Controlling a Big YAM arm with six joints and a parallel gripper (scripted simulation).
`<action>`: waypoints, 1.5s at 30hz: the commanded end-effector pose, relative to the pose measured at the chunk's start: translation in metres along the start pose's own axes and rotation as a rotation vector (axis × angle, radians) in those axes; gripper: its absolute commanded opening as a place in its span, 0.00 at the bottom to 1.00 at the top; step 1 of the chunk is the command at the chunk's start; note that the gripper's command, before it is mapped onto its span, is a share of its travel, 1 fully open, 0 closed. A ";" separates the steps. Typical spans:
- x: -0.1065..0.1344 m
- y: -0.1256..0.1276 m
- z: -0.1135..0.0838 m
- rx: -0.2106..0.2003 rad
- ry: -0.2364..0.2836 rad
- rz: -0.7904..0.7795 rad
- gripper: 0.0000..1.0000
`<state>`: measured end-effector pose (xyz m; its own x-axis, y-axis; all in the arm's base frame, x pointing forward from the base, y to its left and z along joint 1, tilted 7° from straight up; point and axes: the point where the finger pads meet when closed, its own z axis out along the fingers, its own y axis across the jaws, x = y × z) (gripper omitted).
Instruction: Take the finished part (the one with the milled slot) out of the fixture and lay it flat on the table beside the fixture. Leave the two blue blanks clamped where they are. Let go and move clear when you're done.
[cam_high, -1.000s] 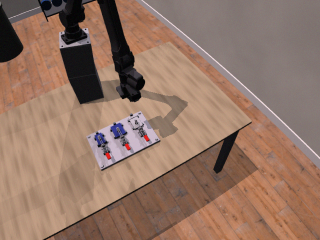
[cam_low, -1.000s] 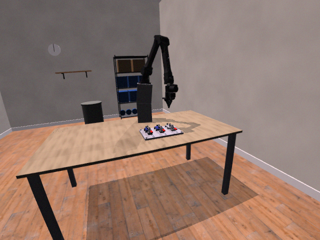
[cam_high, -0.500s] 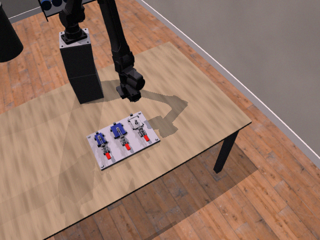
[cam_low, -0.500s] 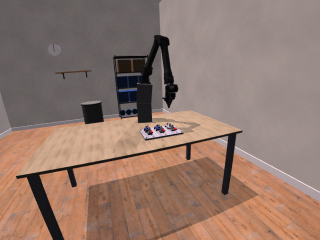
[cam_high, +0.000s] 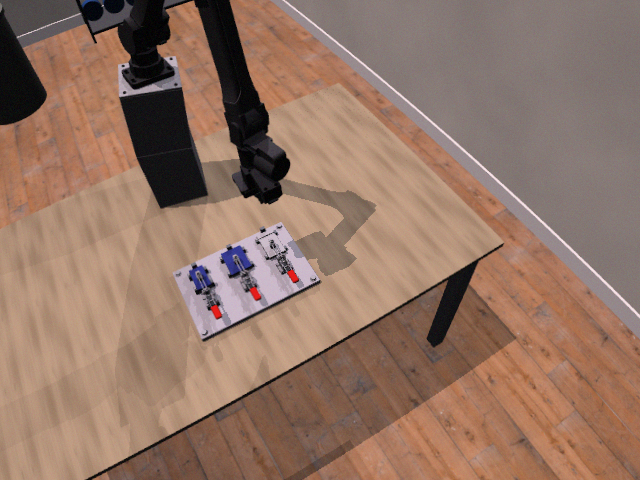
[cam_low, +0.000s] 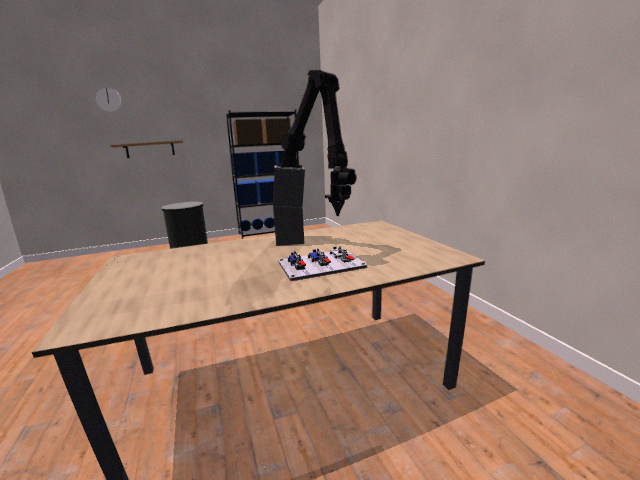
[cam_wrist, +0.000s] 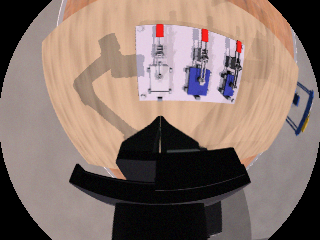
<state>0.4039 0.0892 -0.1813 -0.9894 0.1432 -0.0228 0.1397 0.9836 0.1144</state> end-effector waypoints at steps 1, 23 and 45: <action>-0.019 0.005 -0.011 -0.018 -0.046 0.013 0.00; -0.020 0.006 -0.011 -0.019 -0.047 0.011 0.92; -0.020 0.006 -0.011 -0.019 -0.048 0.009 0.92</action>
<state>0.4043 0.0893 -0.1809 -0.9894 0.1434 -0.0239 0.1398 0.9835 0.1148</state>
